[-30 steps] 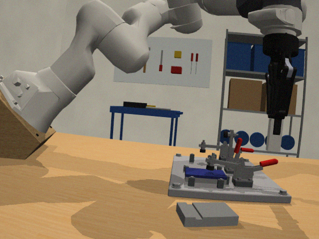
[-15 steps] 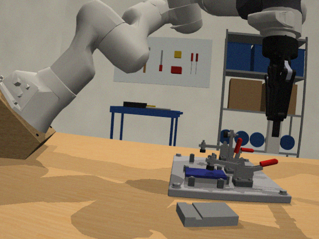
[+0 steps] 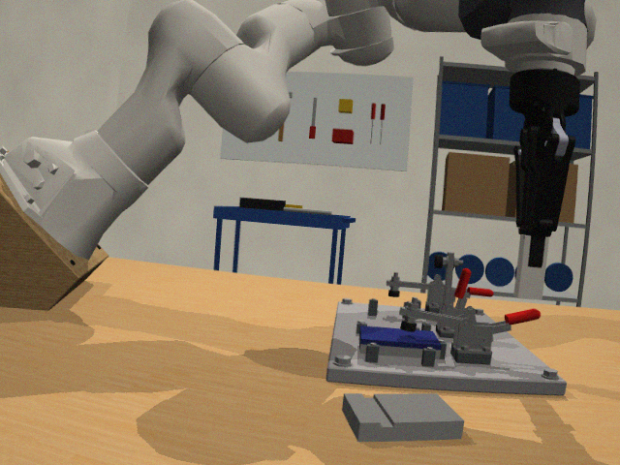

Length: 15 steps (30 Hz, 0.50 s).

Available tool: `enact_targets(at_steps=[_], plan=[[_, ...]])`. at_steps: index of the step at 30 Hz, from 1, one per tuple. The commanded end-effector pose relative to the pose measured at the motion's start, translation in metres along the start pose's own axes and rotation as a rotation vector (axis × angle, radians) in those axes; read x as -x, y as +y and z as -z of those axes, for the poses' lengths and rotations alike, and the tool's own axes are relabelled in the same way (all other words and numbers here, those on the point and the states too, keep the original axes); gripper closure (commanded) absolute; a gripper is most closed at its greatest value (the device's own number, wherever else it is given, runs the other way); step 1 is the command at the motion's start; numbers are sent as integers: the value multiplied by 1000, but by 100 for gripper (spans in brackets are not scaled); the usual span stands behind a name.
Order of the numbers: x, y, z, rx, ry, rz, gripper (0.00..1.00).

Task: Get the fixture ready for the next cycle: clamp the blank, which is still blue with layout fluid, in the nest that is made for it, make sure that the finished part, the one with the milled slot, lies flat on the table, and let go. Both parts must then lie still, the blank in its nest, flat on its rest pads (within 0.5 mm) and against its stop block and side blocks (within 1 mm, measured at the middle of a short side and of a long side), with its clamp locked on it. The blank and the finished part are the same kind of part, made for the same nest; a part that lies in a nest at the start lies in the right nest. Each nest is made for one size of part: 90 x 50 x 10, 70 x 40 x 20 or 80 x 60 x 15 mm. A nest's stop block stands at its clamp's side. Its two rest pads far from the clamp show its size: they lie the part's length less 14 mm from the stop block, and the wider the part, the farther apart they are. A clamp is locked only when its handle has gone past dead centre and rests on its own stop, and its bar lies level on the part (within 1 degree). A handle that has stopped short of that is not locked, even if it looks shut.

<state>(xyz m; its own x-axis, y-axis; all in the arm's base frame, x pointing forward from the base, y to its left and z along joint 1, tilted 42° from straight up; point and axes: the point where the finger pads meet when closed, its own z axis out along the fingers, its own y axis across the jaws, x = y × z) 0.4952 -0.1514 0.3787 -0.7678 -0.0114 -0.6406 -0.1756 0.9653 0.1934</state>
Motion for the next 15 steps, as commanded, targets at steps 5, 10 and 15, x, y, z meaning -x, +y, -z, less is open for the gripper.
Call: enact_targets(at_steps=[5, 10, 15], plan=[[1, 0, -1, 0, -3, -2, 100], [2, 0, -2, 0, -3, -2, 100], [2, 0, -2, 0, -3, -2, 100]])
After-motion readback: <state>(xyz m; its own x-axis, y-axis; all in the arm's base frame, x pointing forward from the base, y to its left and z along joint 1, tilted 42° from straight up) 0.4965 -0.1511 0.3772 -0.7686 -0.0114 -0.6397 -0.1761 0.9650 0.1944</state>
